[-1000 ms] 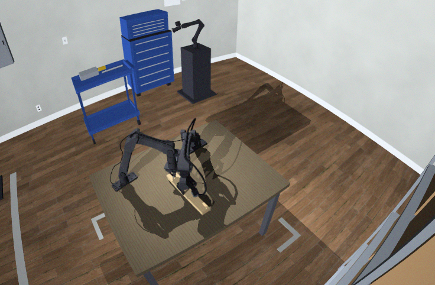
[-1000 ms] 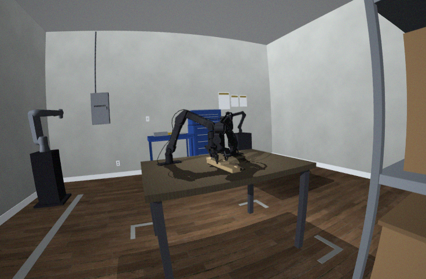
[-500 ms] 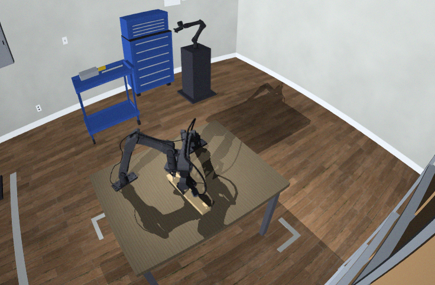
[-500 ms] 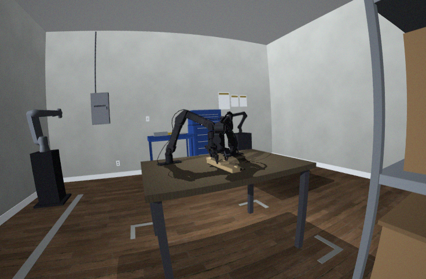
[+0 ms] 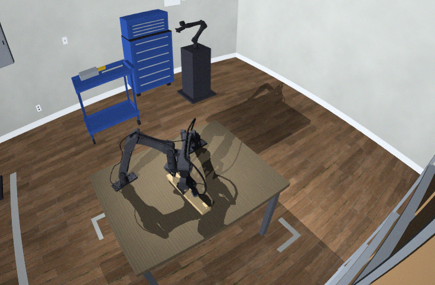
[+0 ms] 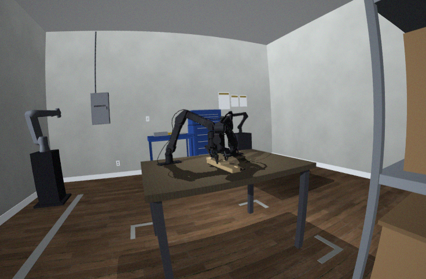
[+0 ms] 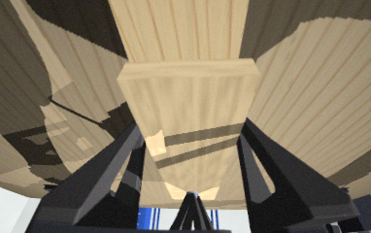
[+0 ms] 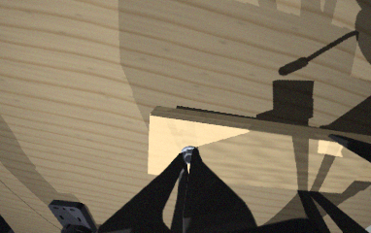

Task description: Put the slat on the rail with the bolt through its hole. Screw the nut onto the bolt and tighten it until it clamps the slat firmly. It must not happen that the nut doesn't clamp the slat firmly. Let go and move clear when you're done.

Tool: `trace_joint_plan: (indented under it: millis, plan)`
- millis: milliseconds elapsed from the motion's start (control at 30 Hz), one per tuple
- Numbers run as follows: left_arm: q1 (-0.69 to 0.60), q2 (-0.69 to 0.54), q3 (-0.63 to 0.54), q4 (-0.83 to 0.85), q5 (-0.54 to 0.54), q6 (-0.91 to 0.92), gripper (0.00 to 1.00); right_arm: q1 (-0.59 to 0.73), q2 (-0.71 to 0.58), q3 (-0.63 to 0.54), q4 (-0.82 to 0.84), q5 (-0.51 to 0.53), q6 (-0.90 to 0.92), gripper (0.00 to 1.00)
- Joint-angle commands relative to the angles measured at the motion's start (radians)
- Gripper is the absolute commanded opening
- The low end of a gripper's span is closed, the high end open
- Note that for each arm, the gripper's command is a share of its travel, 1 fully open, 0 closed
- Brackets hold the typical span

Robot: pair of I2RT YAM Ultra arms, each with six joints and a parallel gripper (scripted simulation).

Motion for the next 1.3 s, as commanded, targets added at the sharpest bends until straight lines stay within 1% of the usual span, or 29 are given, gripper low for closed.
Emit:
trace_joint_plan:
  millis: [0,400,467,967,1033,1267]
  plan:
    - [0.000,-0.009,0.004,0.001,0.000,0.000,0.72,-0.002,-0.007,0.004,0.002,-0.004,0.138,0.11]
    - [0.000,-0.009,0.004,0.001,0.000,0.000,0.72,-0.004,-0.008,0.003,0.002,-0.008,0.601,0.11]
    - [0.000,-0.009,0.004,0.001,0.000,0.000,0.72,-0.004,-0.008,0.003,0.002,-0.008,0.601,0.11]
    - [0.000,-0.009,0.004,0.001,0.000,0.000,0.72,-0.005,-0.008,0.002,0.003,-0.009,1.193,0.11]
    - [0.000,-0.009,0.004,0.001,0.000,0.000,0.72,-0.005,-0.008,0.002,0.003,-0.009,1.193,0.11]
    - [0.000,-0.009,0.004,0.001,0.000,0.000,0.72,-0.005,-0.008,0.002,0.004,-0.009,1.473,0.11]
